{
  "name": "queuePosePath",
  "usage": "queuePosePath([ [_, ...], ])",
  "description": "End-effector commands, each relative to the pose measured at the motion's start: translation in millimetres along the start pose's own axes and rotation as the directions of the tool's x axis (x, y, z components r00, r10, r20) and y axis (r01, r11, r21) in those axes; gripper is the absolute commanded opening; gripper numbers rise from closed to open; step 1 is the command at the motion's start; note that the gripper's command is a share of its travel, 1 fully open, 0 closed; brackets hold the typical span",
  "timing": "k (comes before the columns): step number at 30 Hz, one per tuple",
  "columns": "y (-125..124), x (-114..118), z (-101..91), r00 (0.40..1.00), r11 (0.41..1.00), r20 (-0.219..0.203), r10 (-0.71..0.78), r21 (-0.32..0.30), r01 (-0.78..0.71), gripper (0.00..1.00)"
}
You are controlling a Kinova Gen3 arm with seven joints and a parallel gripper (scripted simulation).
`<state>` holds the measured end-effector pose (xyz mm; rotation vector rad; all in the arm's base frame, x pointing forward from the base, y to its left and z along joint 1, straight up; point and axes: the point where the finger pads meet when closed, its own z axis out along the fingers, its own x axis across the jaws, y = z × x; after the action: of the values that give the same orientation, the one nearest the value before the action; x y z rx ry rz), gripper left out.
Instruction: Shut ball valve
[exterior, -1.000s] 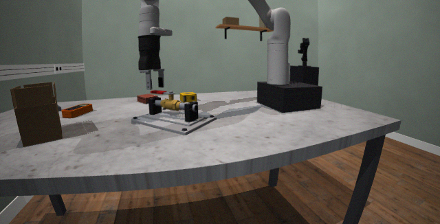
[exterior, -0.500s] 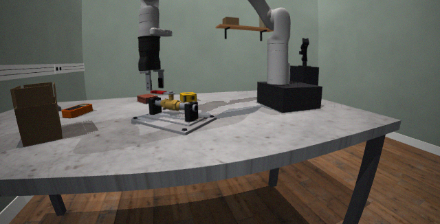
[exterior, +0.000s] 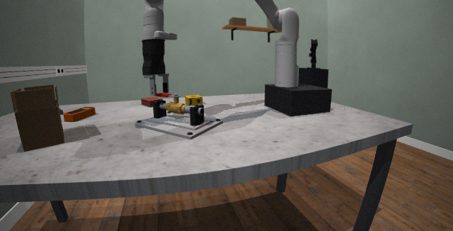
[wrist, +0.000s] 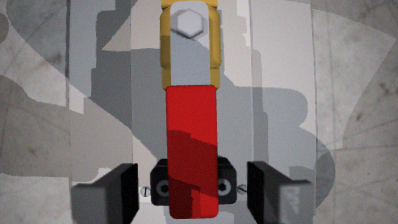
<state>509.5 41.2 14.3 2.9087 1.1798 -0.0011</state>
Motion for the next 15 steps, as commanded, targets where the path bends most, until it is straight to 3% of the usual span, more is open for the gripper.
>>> queuePosePath([
  [1,-1.9,2.5,3.8,1.0,1.0,-0.005,-0.003,0.001,0.003,1.0],
  [15,-1.9,2.6,11.2,1.0,1.0,-0.005,-0.003,0.001,0.003,1.0],
])
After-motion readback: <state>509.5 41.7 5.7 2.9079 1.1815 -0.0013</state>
